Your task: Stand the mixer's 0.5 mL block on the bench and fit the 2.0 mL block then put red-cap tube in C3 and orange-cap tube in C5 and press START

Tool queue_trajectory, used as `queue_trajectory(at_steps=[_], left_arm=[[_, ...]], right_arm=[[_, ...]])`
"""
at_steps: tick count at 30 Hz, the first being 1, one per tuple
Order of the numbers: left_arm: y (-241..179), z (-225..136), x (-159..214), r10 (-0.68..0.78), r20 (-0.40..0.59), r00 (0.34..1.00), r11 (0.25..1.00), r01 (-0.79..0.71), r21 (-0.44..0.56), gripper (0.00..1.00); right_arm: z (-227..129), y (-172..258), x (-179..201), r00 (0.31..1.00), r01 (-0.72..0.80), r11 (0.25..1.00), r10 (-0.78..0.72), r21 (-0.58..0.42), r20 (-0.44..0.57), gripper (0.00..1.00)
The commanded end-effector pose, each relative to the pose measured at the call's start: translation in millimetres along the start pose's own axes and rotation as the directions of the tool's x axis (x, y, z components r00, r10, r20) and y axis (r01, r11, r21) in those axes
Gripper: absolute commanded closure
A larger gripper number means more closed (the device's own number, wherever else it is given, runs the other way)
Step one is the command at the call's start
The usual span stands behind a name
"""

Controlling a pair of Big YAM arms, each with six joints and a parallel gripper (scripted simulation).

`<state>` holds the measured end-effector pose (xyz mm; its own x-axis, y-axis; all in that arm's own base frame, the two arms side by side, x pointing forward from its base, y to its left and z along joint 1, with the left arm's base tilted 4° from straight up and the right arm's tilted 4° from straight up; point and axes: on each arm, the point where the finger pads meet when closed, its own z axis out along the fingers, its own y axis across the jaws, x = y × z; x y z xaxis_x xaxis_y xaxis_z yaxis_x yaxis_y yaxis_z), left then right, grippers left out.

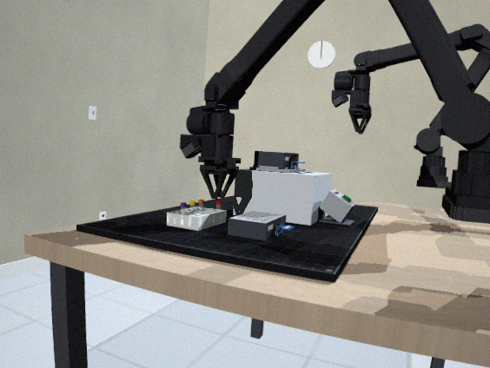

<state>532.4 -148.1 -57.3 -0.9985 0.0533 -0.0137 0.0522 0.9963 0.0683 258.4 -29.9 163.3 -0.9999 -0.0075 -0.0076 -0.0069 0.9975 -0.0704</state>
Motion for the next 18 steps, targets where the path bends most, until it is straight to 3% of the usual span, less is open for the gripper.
queue_trajectory(at_steps=[1,10,18], left_arm=[[1.7,-5.3,-14.3,-0.007,0.029,1.000,1.000,0.007,0.007,0.64],[4.6,22.2,8.2,-0.003,-0.033,0.999,1.000,0.002,-0.009,0.64],[2.8,7.0,-3.7,-0.004,-0.011,1.000,1.000,0.004,-0.004,0.64]], right_arm=[[-19.2,1.5,-20.3,0.998,0.011,1.000,-0.011,0.000,0.057,0.00],[-10.4,2.8,-7.9,0.999,0.011,1.000,-0.011,-0.001,0.040,0.00],[-2.9,3.8,-1.2,1.000,0.011,1.000,-0.011,-0.003,0.020,0.00]])
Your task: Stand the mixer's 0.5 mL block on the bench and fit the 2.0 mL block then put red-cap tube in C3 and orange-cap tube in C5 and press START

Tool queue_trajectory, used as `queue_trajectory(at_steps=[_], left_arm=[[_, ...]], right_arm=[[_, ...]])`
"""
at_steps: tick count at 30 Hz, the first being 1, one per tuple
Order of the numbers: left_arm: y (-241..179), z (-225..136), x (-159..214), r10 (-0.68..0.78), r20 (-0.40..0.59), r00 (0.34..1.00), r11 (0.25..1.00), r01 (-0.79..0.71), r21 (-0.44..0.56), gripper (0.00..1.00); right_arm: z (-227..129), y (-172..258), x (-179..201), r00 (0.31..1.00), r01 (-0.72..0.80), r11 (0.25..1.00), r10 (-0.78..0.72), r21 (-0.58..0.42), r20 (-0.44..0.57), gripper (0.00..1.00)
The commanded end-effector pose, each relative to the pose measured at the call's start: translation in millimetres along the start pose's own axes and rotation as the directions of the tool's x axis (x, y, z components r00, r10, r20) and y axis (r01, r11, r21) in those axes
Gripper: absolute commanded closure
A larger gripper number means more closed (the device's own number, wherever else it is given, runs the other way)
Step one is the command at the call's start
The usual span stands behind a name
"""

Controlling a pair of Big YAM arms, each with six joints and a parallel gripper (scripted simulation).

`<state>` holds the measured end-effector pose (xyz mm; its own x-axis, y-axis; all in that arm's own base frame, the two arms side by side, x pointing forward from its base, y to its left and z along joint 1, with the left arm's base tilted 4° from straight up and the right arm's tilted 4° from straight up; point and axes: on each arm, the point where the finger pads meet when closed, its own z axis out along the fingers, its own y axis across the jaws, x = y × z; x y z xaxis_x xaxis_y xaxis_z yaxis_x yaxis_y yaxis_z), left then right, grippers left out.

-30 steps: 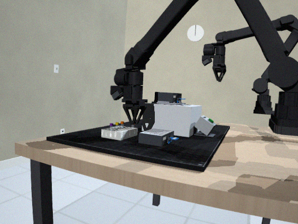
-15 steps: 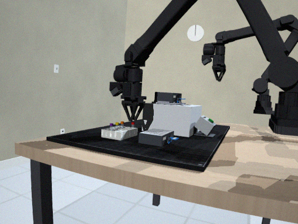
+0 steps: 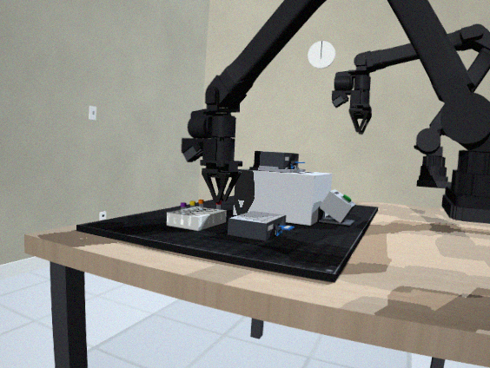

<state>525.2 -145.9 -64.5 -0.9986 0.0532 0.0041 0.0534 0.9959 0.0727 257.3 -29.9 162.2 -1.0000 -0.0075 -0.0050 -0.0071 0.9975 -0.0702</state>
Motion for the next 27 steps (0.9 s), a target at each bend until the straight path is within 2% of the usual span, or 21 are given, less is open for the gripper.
queue_trajectory(at_steps=[1,7,27], left_arm=[[1.0,-3.8,-13.8,-0.006,0.015,1.000,1.000,0.006,0.003,0.64],[-0.4,-19.2,-23.5,-0.008,0.048,0.999,1.000,0.008,0.011,0.64],[-0.7,-25.0,-23.7,-0.009,0.059,0.998,1.000,0.008,0.013,0.64]], right_arm=[[-4.2,3.6,-2.5,1.000,0.011,1.000,-0.011,-0.003,0.023,0.00],[-14.0,2.4,-10.7,0.999,0.009,1.000,-0.009,-0.001,0.048,0.00],[-24.1,0.8,-23.3,0.998,0.006,1.000,-0.006,0.000,0.066,0.00]])
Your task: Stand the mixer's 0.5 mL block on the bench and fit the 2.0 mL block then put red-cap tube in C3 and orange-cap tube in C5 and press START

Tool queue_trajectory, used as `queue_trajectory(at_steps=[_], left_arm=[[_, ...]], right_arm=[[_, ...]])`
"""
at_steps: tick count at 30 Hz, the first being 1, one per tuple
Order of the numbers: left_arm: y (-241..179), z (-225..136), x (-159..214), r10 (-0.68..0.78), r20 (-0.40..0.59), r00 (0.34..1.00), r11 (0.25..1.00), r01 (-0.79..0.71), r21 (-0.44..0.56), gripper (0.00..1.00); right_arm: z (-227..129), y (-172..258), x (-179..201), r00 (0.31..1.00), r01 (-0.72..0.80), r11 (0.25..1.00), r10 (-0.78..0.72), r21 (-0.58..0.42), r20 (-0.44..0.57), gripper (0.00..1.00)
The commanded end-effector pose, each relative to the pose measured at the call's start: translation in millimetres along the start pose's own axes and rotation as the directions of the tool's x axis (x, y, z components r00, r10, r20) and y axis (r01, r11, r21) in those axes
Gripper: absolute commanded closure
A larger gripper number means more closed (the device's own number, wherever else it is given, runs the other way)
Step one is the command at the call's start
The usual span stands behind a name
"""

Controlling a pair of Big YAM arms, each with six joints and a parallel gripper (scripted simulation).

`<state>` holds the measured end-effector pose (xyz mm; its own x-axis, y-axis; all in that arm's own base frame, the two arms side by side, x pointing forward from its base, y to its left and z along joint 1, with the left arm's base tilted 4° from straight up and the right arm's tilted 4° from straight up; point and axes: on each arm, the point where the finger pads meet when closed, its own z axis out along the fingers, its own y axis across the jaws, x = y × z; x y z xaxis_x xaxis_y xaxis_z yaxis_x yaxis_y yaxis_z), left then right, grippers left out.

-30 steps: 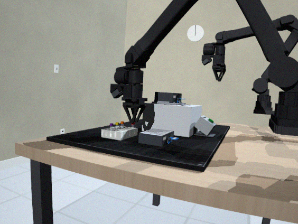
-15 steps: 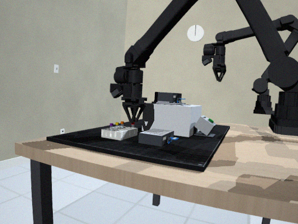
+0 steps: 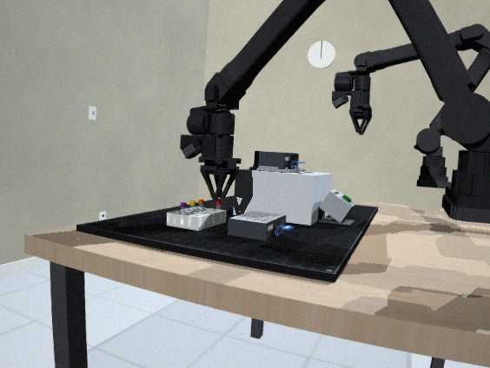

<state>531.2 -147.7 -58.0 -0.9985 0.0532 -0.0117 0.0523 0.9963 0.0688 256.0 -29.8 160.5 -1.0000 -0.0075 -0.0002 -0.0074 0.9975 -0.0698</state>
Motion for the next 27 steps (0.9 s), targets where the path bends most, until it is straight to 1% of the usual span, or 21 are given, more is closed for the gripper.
queue_trajectory(at_steps=[1,13,19,27], left_arm=[[0.2,-18.1,-17.9,-0.007,0.043,0.999,1.000,0.007,0.009,0.64],[1.1,10.1,-3.7,-0.003,-0.012,1.000,1.000,0.003,-0.005,0.64],[1.0,12.3,-2.7,-0.002,-0.016,1.000,1.000,0.002,-0.007,0.64],[0.7,8.7,-3.6,-0.003,-0.009,1.000,1.000,0.003,-0.005,0.64]], right_arm=[[-25.9,0.6,-24.5,0.998,0.005,1.000,-0.005,0.000,0.070,0.00],[-30.4,-0.1,-27.5,0.997,0.003,1.000,-0.003,0.002,0.081,0.00],[-30.7,-0.2,-27.6,0.997,0.003,1.000,-0.003,0.002,0.081,0.00],[-17.7,1.2,-17.2,0.999,0.004,1.000,-0.004,0.000,0.048,0.00]])
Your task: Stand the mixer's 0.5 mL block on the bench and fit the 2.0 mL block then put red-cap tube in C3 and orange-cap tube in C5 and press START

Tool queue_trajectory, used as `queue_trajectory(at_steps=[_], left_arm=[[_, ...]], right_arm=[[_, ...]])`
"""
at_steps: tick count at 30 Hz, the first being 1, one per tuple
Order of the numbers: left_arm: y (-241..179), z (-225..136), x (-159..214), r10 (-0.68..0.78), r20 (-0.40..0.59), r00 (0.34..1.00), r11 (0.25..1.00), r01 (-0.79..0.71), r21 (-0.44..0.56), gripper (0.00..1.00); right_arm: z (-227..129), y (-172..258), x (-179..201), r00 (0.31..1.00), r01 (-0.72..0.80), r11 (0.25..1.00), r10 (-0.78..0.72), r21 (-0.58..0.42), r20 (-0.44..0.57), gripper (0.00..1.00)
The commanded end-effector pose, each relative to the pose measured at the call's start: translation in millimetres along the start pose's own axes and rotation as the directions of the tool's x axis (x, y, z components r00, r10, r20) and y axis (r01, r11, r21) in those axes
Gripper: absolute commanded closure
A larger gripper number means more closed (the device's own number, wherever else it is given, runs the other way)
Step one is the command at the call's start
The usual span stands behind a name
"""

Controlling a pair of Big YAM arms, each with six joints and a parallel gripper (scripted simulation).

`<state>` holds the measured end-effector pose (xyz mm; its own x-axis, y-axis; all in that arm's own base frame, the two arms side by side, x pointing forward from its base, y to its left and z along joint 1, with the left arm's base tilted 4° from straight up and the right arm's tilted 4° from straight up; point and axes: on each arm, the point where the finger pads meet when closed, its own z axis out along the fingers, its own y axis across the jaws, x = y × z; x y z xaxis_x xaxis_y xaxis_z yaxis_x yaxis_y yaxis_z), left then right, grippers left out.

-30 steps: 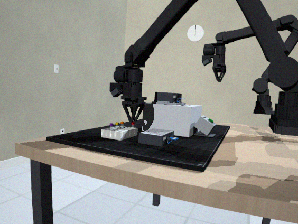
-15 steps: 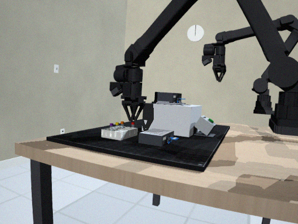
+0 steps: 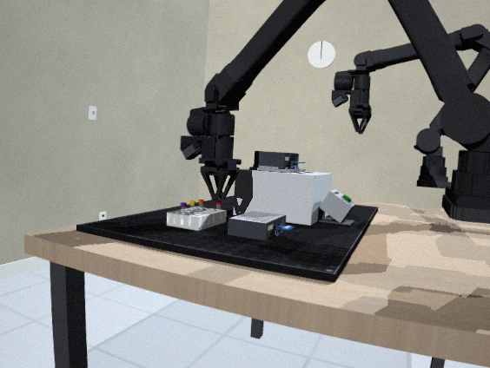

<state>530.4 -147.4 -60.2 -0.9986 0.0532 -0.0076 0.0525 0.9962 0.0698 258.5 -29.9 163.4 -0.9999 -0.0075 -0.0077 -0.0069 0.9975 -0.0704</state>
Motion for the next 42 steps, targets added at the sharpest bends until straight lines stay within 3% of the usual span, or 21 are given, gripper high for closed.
queue_trajectory(at_steps=[1,14,31,42], left_arm=[[0.6,4.4,-5.2,-0.003,-0.002,1.000,1.000,0.003,-0.003,0.64],[-0.4,14.4,-7.7,-0.003,0.005,1.000,1.000,0.003,-0.002,0.64],[1.0,12.0,-19.1,-0.004,0.034,0.999,1.000,0.004,0.004,0.64],[0.3,22.3,-9.6,0.005,-0.003,1.000,1.000,-0.005,-0.005,0.64]], right_arm=[[-13.3,1.8,-13.6,0.999,0.005,1.000,-0.005,-0.001,0.037,0.00],[1.5,3.5,-0.3,1.000,0.006,1.000,-0.006,-0.003,-0.003,0.00],[-25.3,0.3,-17.9,0.997,-0.001,1.000,0.000,0.002,0.071,0.00],[-23.6,0.0,-21.9,0.998,-0.001,1.000,0.001,0.002,0.059,0.00]])
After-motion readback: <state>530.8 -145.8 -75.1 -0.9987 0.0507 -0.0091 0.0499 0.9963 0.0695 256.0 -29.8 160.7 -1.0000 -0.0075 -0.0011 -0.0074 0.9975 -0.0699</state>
